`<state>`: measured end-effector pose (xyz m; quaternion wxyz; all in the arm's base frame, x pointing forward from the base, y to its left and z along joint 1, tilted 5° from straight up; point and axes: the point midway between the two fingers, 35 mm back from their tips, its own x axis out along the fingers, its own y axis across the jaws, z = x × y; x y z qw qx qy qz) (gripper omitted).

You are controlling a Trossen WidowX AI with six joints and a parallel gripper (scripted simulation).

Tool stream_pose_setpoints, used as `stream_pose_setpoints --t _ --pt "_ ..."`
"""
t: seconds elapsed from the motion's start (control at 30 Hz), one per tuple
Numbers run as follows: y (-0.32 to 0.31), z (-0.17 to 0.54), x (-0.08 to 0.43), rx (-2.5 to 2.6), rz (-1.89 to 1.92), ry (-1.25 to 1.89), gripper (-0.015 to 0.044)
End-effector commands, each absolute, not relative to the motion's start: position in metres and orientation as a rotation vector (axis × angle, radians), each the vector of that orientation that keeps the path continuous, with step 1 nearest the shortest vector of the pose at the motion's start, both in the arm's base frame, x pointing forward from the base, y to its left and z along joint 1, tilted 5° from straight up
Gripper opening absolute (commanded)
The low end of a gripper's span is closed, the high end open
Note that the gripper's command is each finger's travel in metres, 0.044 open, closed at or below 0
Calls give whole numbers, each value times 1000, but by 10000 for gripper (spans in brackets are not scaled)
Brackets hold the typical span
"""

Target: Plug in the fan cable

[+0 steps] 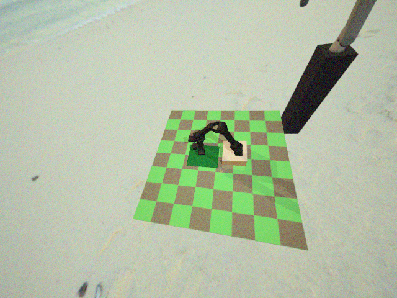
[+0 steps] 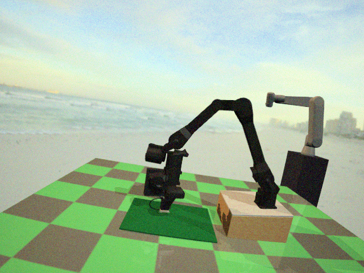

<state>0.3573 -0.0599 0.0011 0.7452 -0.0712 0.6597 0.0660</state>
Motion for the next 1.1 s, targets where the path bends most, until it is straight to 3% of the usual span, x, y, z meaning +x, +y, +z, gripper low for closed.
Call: stream_pose_setpoints --t 0.0,0.1,0.43,0.67,0.87,1.07 --pt "-60 -3 358 -153 144 1446 0" --pt "-60 -5 358 -153 144 1446 0" --pt "-60 -1 357 -156 144 1444 260" --pt "-60 51 352 -153 144 1446 260" --pt "-61 54 349 -153 144 1446 260" --pt "-92 48 283 -155 142 1453 260"
